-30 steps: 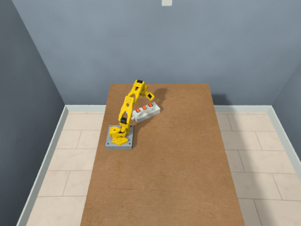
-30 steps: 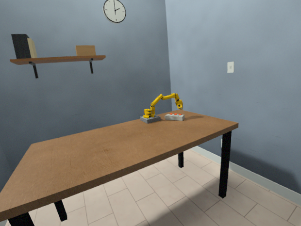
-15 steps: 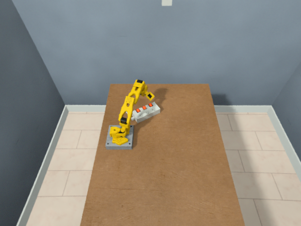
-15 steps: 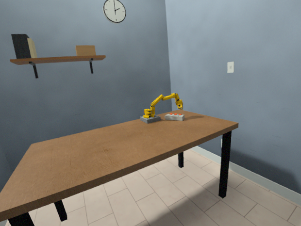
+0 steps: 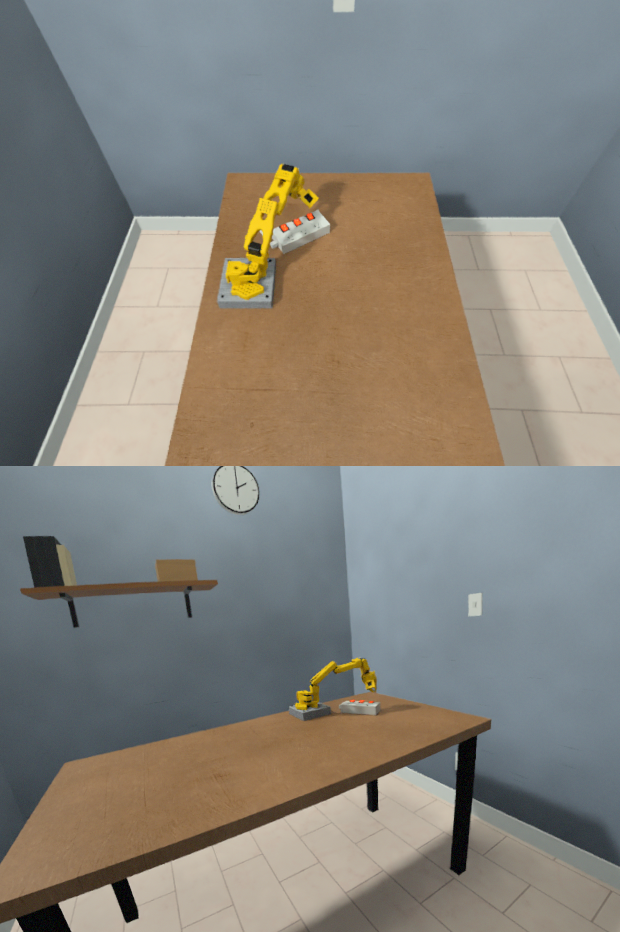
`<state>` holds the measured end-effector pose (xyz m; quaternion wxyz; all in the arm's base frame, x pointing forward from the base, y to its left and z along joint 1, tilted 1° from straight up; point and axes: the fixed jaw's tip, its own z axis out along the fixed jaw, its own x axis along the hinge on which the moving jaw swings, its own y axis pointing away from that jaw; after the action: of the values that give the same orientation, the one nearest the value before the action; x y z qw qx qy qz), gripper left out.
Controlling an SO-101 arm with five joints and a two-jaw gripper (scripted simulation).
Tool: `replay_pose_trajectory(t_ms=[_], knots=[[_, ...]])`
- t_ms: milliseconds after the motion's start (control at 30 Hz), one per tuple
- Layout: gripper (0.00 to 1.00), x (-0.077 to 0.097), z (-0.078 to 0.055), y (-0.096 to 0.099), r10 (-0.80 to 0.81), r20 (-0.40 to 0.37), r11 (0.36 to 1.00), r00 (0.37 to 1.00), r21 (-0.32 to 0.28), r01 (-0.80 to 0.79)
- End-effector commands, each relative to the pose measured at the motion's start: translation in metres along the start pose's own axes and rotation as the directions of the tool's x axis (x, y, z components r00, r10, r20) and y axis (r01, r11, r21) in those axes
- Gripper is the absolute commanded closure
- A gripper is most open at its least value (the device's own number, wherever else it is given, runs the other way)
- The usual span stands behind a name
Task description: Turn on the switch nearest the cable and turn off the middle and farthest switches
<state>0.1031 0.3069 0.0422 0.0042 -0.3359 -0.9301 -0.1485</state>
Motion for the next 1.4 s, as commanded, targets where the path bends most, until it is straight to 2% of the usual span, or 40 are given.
replay_pose_trajectory(t_ms=[0,1167,1367], knots=[[1.0,0.002,0.0018,-0.0021,-0.016,0.001,1.0,1.0,0.012,0.016],[1.0,0.0059,0.0046,0.0005,-0.024,-0.01,1.0,1.0,-0.01,0.024],[1.0,0.0006,0.0046,0.0006,-0.009,-0.002,1.0,1.0,-0.001,0.009]])
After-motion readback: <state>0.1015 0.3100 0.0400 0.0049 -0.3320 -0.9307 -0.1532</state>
